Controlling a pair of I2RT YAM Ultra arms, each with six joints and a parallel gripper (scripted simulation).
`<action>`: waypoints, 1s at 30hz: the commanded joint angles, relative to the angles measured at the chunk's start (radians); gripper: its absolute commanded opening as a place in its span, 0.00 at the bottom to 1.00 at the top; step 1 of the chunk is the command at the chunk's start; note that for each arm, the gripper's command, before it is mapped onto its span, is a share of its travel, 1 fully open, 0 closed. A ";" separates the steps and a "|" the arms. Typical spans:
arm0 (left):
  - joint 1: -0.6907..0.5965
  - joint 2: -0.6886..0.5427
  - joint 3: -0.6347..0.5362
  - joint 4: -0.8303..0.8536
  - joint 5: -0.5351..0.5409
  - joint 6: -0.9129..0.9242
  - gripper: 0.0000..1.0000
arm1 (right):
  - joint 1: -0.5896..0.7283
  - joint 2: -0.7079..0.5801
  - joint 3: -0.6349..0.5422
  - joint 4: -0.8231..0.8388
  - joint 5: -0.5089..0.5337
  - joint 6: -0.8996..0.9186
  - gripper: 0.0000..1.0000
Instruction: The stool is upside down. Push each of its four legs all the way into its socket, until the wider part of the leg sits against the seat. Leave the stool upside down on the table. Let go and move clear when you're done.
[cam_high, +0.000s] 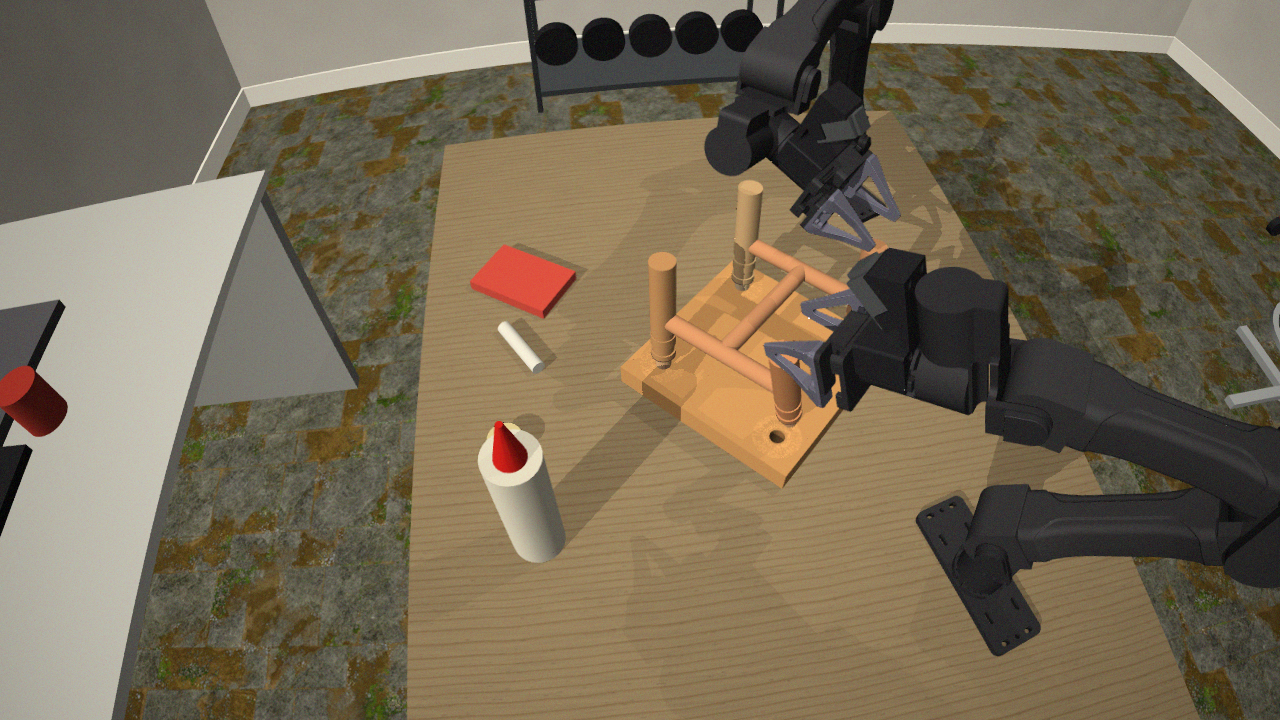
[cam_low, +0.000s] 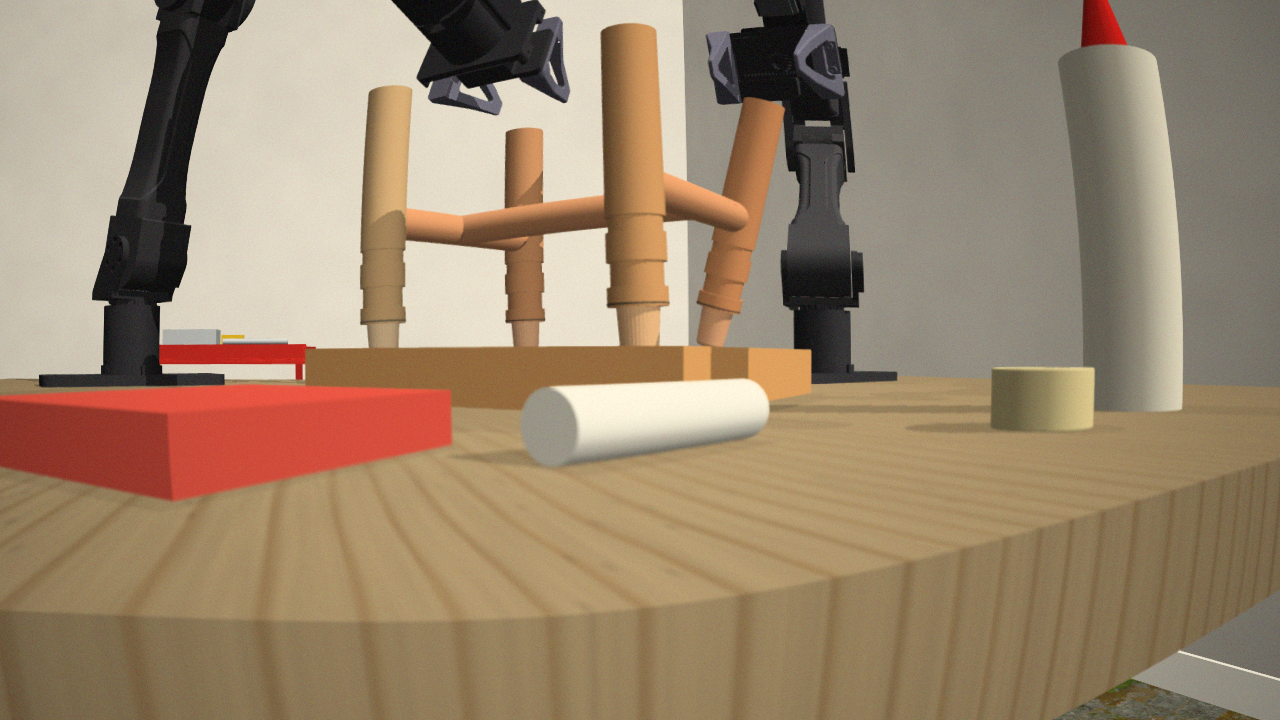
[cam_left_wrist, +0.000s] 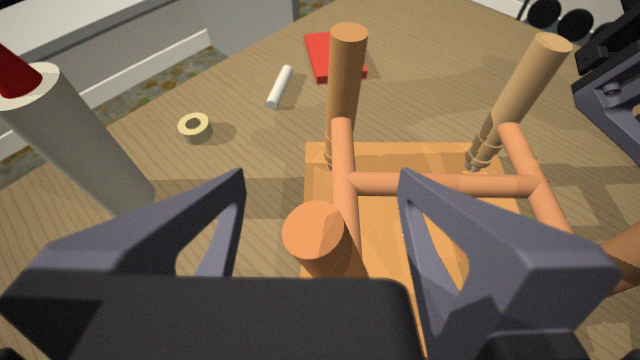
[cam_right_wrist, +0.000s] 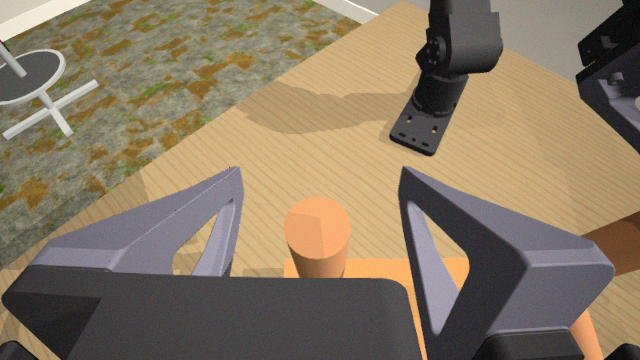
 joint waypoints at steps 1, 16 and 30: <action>0.001 -0.019 0.014 -0.008 0.008 0.004 0.69 | 0.004 0.009 0.033 -0.006 -0.024 -0.011 0.69; 0.011 -0.025 0.032 -0.011 0.010 0.006 0.69 | -0.001 0.003 -0.084 0.085 -0.022 -0.002 0.69; 0.011 -0.025 0.032 -0.011 0.010 0.006 0.69 | -0.002 0.006 -0.163 0.171 -0.020 0.006 0.69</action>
